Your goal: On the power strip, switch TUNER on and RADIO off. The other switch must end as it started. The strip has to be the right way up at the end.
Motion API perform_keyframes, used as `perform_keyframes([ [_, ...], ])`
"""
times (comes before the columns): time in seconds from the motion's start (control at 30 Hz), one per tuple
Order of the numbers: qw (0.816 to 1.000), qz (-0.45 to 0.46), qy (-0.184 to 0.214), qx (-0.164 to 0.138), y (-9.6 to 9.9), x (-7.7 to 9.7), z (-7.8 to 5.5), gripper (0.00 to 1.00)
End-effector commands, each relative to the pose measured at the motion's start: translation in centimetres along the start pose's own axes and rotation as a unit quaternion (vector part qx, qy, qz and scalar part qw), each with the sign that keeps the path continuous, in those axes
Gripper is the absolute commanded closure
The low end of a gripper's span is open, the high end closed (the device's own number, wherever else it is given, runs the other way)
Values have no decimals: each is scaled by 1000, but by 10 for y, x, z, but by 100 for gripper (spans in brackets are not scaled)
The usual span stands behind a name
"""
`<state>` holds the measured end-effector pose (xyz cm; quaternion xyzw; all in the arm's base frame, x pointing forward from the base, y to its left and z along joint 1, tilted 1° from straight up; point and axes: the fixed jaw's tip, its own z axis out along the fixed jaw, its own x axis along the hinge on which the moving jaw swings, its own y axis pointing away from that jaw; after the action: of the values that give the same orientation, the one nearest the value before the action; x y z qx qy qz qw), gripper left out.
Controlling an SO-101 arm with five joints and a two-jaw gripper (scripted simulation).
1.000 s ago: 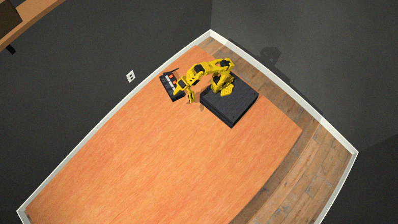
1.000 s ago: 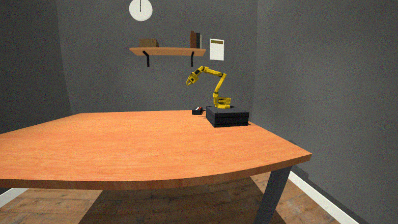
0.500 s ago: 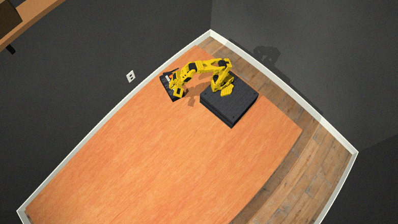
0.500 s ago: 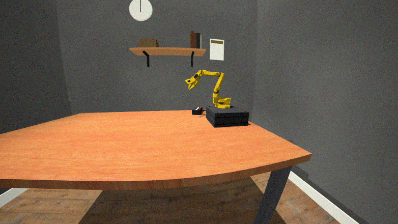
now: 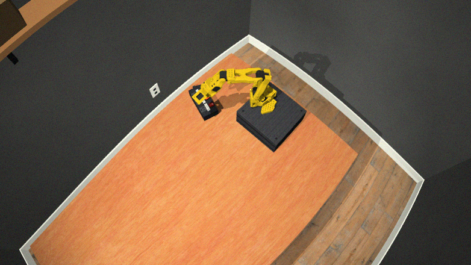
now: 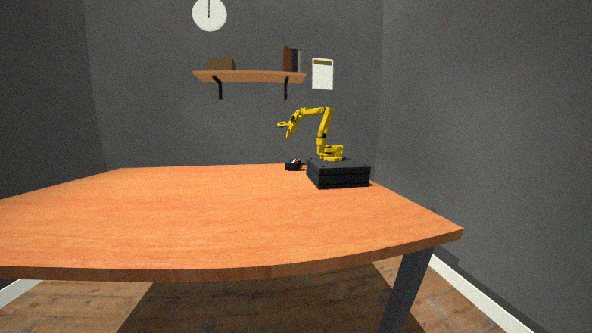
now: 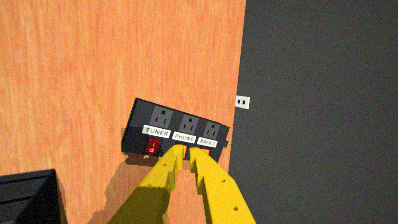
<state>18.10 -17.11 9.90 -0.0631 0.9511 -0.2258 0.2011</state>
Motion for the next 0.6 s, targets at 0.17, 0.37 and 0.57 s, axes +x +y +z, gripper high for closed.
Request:
perform_keyframes([
  [0.17, 986, 158, 43, -2, -5, 28, 14, 100],
  [0.37, 973, 225, 59, 2, -8, 40, 18, 100],
  [0.57, 966, 251, 65, 4, -8, 44, 19, 100],
])
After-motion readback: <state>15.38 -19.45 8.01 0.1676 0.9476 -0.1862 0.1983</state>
